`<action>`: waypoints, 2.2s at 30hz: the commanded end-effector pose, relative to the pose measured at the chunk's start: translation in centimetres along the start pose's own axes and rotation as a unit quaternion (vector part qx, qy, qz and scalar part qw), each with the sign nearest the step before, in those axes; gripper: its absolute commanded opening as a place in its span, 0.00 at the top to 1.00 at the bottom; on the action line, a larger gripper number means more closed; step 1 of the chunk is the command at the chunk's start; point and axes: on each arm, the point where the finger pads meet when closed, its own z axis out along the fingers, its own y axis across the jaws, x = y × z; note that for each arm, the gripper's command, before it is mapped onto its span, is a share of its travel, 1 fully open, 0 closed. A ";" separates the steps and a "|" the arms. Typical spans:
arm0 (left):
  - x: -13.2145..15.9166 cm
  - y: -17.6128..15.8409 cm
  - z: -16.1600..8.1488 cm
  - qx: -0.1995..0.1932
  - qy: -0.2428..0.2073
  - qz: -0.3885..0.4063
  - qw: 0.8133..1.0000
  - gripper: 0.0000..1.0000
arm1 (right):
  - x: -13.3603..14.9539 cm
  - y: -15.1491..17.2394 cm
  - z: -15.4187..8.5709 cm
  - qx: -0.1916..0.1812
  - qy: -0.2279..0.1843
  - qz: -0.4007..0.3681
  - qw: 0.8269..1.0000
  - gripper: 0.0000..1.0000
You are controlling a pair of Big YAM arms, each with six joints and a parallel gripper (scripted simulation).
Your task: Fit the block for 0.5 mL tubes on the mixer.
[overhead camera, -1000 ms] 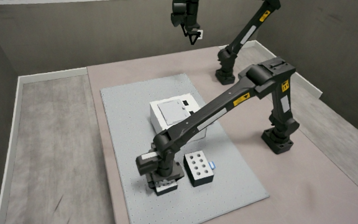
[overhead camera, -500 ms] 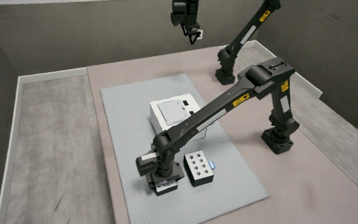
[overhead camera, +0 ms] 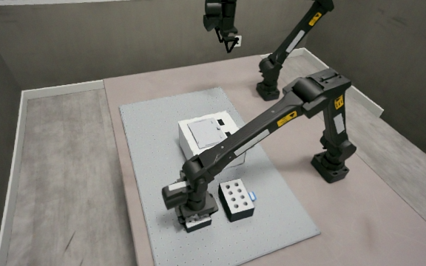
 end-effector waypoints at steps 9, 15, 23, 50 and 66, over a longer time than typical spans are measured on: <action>0.6 1.1 -2.5 -0.023 0.001 -0.007 1.000 1.00 | 0.3 -0.2 0.4 0.001 0.003 0.004 1.000 0.00; 0.6 1.1 -2.5 -0.023 0.001 -0.007 1.000 1.00 | 0.0 -0.2 -0.2 0.002 -0.004 0.004 1.000 0.00; 0.6 1.1 -2.5 -0.023 0.001 -0.007 1.000 1.00 | -0.7 -0.3 -1.4 0.004 -0.019 0.005 1.000 0.00; 0.6 1.0 -2.9 -0.023 0.001 -0.006 1.000 1.00 | -1.5 -0.4 -2.6 0.006 -0.034 0.005 0.999 0.00; 0.6 2.2 -5.2 -0.043 0.003 -0.006 0.999 1.00 | -1.6 -0.4 -2.8 0.006 -0.035 0.005 0.999 0.00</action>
